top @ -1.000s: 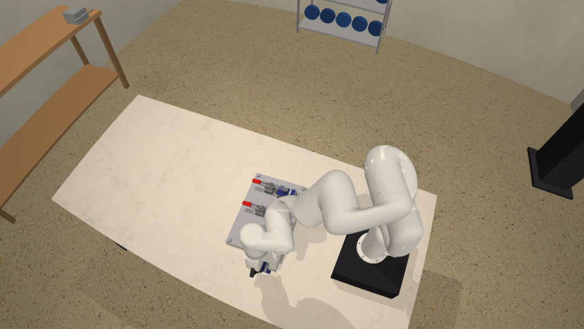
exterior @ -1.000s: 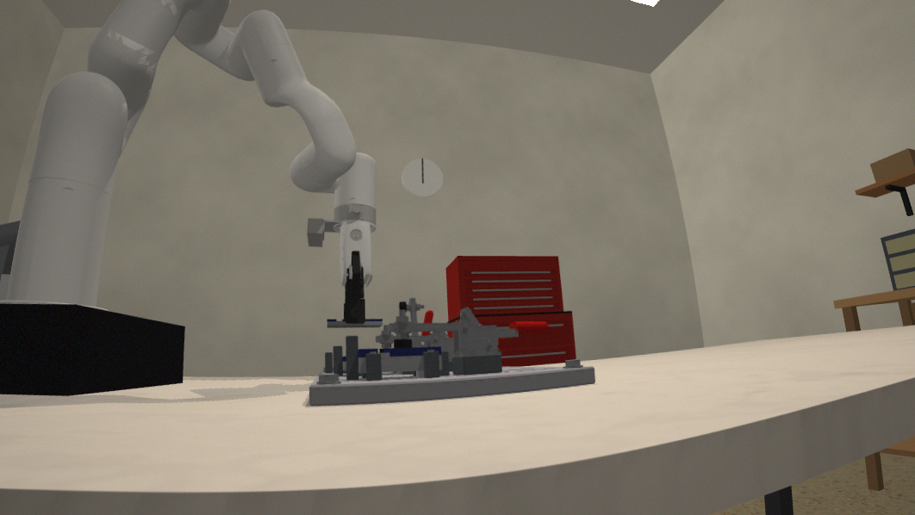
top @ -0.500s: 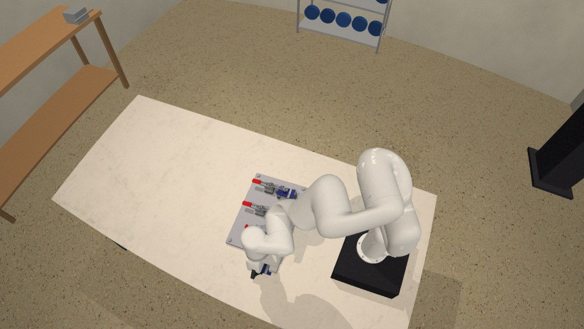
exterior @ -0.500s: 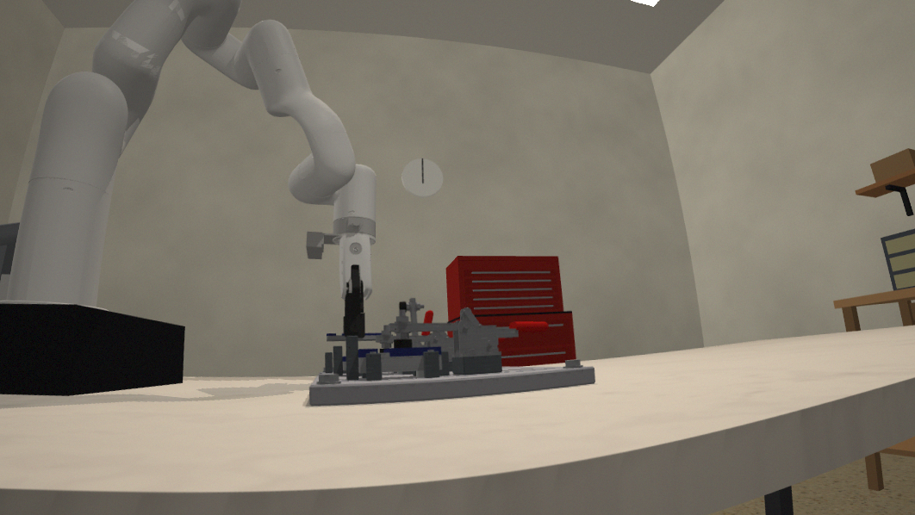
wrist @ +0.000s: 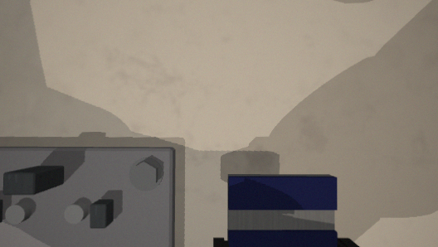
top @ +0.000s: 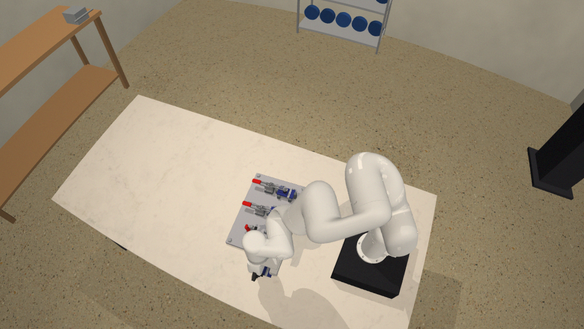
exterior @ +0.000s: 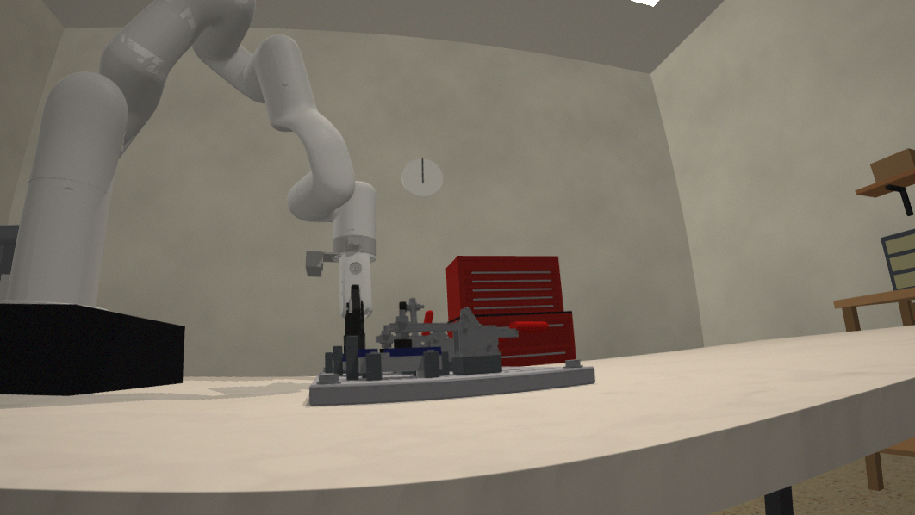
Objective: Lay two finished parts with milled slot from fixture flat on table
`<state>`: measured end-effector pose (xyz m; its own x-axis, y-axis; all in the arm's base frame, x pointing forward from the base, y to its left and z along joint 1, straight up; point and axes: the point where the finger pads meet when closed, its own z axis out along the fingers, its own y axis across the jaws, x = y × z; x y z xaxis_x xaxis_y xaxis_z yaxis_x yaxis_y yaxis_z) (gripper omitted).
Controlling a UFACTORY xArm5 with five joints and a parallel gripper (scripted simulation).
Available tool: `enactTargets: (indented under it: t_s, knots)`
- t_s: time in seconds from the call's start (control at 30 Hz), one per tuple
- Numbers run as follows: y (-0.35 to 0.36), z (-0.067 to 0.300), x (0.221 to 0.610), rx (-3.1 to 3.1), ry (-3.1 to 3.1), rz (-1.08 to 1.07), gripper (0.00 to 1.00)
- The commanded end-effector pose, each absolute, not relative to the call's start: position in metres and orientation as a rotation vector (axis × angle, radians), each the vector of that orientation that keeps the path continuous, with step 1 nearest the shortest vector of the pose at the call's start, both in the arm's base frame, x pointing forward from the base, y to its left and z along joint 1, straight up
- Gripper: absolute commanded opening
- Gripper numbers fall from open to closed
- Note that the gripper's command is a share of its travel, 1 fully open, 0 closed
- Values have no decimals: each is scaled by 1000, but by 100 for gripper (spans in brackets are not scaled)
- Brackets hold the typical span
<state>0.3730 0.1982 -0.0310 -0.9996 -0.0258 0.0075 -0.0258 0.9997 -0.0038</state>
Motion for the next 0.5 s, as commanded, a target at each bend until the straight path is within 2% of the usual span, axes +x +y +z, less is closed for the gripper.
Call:
enactTargets:
  t_s: [0.0,0.47]
  knots:
    - [199,-37,375,41,-3137,3,0]
    - [199,-53,375,41,-3137,3,0]
